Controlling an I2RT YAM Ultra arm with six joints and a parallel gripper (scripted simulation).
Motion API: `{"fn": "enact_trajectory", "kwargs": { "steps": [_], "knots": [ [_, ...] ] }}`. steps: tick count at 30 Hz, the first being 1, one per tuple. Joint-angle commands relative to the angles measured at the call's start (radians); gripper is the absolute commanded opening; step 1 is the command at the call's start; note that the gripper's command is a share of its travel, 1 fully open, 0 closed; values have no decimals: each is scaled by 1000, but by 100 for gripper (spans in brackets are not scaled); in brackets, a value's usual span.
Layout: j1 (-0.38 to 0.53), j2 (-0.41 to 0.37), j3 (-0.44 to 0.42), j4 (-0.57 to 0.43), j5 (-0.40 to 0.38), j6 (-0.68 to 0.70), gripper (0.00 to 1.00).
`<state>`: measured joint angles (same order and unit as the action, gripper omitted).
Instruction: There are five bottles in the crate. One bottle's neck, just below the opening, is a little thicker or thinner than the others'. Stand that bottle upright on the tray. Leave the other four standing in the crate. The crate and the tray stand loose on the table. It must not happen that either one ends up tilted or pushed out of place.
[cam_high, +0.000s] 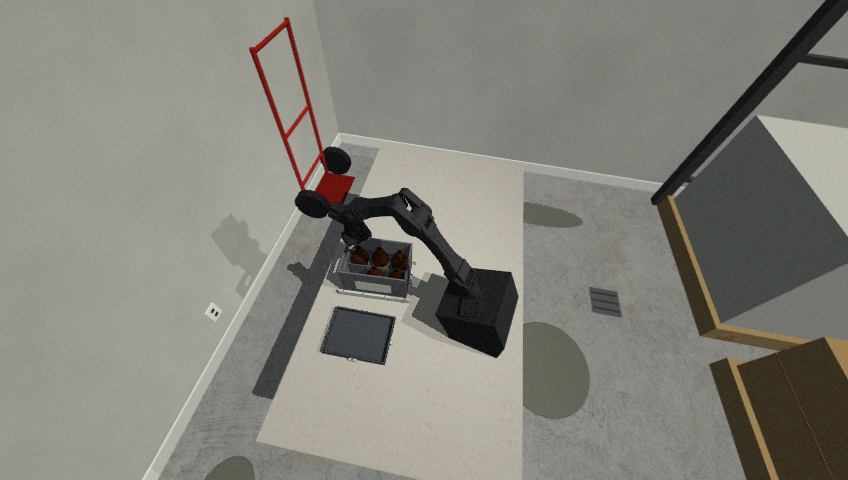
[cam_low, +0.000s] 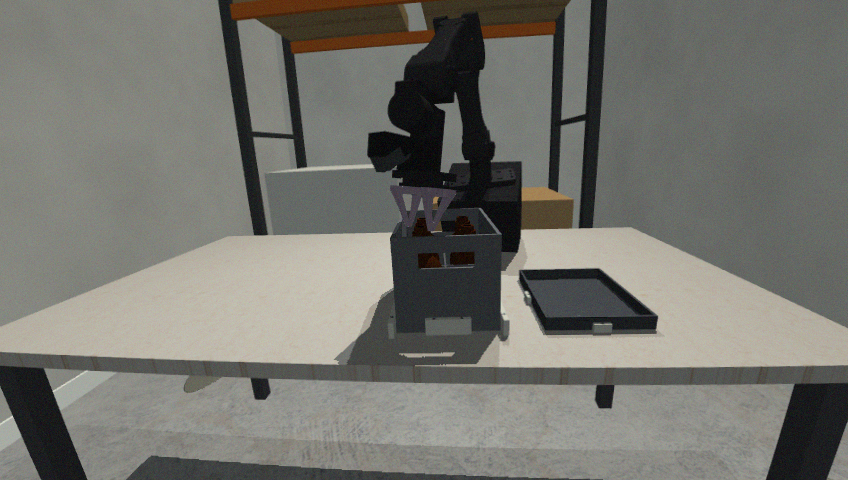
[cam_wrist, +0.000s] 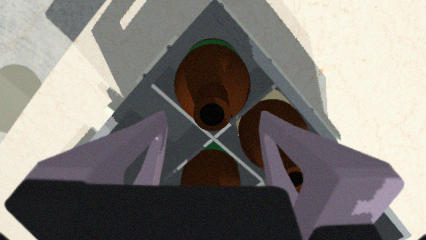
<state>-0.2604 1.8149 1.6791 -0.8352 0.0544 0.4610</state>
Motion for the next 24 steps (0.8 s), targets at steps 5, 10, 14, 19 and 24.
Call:
{"fn": "enact_trajectory", "kwargs": {
  "steps": [5, 10, 14, 19, 24],
  "knots": [
    [-7, -9, 32, -3, 2, -7, 61],
    [-6, -3, 33, -6, 2, -6, 61],
    [-4, -2, 37, -7, 3, -5, 61],
    [-3, -8, 38, -10, 4, -5, 61],
    [-3, -6, 39, -10, 4, -4, 61]
  ]
}}
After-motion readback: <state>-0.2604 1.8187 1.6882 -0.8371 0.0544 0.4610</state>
